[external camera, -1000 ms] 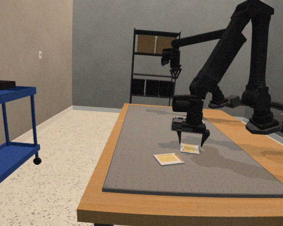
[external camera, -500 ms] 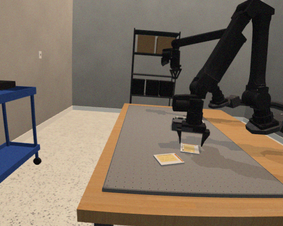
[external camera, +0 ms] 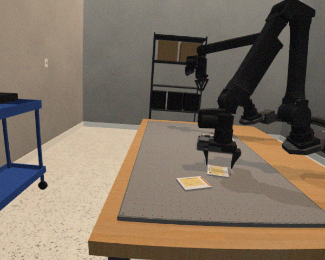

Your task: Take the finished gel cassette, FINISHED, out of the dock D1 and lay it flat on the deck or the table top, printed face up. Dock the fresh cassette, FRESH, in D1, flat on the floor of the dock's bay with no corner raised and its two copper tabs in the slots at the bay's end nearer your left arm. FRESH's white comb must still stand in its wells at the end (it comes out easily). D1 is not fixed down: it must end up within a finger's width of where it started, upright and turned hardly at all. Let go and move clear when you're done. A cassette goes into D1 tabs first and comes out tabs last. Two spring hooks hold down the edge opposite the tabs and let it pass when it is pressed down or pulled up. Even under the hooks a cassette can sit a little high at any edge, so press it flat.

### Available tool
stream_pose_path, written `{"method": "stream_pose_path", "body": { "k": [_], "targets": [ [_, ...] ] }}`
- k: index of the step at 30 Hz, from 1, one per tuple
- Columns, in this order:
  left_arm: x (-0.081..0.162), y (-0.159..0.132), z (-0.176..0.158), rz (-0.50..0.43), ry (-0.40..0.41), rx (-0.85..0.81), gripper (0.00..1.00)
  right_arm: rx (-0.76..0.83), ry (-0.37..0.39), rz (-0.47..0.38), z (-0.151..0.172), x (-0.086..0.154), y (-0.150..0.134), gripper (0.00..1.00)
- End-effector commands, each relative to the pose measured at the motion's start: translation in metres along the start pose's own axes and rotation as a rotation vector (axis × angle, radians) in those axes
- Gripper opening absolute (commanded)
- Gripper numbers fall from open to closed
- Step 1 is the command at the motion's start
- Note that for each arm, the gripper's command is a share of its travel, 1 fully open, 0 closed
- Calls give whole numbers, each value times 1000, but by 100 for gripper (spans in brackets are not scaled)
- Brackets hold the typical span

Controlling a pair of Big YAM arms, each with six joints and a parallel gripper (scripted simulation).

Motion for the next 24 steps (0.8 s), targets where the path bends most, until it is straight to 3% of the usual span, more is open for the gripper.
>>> {"method": "stream_pose_path", "body": {
  "k": [1,24],
  "targets": [
    [11,-7,10,19,32,-1,98,-11,-9,-48,1,25,15,100],
    [13,-10,13,23,40,-1,98,-11,-9,-48,1,25,15,100]
  ]
}}
Point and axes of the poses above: on each arm, the point where the finger pads meet when closed, its own x axis back along the fingers, its own z axis across the jaws, y = z × x, the point moved 8 cm from there along x, back along the fingers, and after that the axes turned 12 degrees about -x, right-handed, at the moved point
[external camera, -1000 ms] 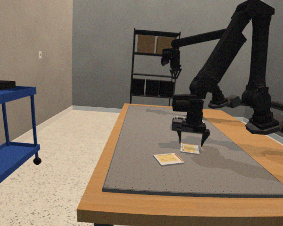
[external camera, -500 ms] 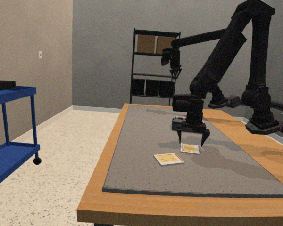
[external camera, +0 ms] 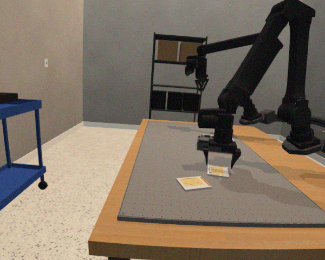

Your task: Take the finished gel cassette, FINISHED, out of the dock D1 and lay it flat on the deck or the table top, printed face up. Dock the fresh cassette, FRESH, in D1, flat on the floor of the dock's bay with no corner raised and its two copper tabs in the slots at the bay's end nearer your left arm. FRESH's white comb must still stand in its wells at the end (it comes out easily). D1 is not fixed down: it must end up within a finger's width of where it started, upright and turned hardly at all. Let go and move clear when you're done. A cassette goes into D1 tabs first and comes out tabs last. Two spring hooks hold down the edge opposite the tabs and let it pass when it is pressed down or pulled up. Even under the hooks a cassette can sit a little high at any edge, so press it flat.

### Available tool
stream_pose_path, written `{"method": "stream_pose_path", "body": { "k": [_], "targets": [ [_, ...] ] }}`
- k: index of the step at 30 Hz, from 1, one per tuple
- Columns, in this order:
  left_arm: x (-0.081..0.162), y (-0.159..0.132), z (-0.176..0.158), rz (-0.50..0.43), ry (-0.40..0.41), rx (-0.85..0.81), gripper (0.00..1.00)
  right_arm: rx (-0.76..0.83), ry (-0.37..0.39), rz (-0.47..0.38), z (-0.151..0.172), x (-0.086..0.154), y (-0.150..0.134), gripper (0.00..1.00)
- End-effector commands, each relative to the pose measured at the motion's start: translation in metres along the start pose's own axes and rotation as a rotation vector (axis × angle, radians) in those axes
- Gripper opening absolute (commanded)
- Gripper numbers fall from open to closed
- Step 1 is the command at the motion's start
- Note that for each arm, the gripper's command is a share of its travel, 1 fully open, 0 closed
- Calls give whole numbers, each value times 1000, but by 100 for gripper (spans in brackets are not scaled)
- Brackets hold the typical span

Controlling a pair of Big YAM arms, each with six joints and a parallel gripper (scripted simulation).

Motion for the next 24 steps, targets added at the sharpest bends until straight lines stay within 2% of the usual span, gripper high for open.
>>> {"method": "stream_pose_path", "body": {
  "k": [1,16,24],
  "targets": [
    [13,-10,13,23,40,-1,98,-11,-9,-48,1,25,15,100],
    [13,-10,13,23,40,-1,98,-11,-9,-48,1,25,15,100],
    [27,-10,14,25,44,-1,98,-11,-9,-48,1,25,15,100]
  ]
}}
Point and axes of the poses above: on each arm, the point where the finger pads meet when closed, its own x axis back along the fingers, its own z axis across the jaws, y = z × x, the point moved 8 cm from there along x, back along the fingers, and after that the axes turned 12 degrees about -x, right-handed, at the moved point
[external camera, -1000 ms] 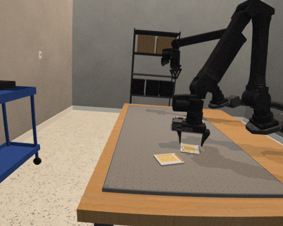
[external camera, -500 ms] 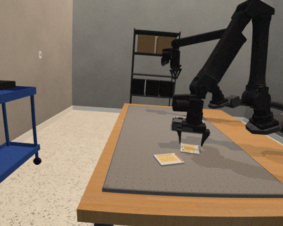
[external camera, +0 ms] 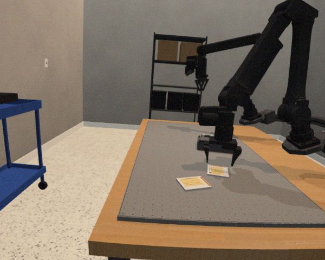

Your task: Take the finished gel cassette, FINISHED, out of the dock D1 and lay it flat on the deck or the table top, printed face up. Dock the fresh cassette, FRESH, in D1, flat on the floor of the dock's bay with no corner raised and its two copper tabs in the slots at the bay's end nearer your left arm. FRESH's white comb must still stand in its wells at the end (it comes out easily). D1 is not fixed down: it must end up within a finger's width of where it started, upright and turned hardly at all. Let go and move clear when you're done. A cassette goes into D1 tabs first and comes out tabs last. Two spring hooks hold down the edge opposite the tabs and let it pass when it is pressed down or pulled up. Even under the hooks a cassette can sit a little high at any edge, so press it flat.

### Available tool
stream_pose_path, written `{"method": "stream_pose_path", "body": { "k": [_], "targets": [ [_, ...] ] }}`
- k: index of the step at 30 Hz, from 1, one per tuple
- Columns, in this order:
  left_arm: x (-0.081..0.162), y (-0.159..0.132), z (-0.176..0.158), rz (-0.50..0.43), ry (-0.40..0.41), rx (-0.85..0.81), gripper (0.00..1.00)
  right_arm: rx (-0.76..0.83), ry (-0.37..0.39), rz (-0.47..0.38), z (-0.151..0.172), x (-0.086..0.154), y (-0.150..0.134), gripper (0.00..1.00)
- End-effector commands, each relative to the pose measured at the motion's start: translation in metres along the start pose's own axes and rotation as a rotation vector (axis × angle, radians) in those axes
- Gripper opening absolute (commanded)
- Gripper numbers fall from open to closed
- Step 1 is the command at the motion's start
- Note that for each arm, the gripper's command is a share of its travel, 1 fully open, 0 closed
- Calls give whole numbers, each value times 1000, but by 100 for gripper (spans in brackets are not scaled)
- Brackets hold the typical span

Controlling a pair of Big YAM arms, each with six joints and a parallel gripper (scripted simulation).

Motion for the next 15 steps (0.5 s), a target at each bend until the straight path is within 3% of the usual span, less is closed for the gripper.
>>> {"method": "stream_pose_path", "body": {
  "k": [1,15],
  "targets": [
    [19,-11,14,25,43,-1,98,-11,-9,-48,1,25,15,100],
    [28,-11,16,25,43,-1,98,-11,-9,-48,1,25,15,100]
  ]
}}
Point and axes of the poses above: on each arm, the point where the finger pads meet when closed, its own x axis back along the fingers, its own z axis across the jaws, y = z × x, the point moved 8 cm from there along x, back along the fingers, and after that the axes turned 12 degrees about -x, right-handed, at the moved point
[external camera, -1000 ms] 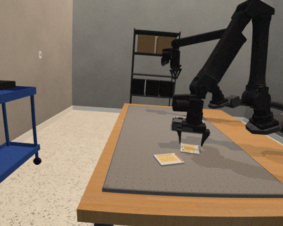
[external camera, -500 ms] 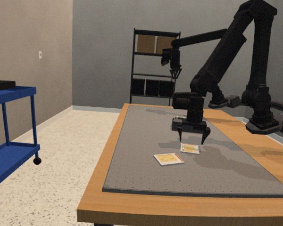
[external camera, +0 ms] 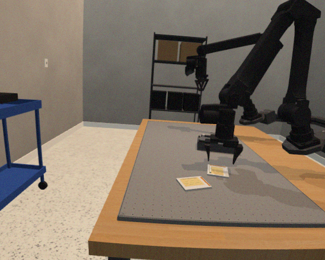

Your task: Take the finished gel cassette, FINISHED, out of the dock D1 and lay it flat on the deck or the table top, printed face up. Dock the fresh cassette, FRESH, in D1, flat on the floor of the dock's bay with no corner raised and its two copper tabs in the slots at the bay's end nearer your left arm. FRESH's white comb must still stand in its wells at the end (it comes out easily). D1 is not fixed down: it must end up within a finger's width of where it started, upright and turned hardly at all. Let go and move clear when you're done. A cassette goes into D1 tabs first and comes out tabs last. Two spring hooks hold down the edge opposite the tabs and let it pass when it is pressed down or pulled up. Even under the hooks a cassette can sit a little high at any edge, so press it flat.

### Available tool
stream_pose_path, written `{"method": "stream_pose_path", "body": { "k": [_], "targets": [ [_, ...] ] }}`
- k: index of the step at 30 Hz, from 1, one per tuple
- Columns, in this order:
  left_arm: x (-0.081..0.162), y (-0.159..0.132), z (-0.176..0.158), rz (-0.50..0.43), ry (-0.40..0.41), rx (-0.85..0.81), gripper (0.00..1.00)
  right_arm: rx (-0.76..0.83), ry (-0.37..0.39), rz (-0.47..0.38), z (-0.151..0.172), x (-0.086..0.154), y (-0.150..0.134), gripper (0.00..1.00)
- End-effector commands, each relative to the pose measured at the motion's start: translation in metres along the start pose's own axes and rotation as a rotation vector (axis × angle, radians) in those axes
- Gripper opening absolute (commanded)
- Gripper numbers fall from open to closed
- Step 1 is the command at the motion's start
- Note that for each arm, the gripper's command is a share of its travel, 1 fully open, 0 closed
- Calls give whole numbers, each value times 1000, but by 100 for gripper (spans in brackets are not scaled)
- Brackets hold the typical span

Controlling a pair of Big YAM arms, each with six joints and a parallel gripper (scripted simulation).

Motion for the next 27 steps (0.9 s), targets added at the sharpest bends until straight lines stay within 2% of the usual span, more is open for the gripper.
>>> {"method": "stream_pose_path", "body": {
  "k": [1,27],
  "targets": [
    [22,-13,18,30,52,-1,98,-11,-9,-48,1,25,15,100],
    [43,-15,20,32,55,-1,98,-11,-9,-48,1,25,15,100]
  ]
}}
Point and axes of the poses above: on each arm, the point where the finger pads meet when closed, its own x axis back along the fingers, its own z axis across the jaws, y = z × x, the point moved 8 cm from there along x, back along the fingers, and after that the axes turned 12 degrees about -x, right-handed, at the moved point
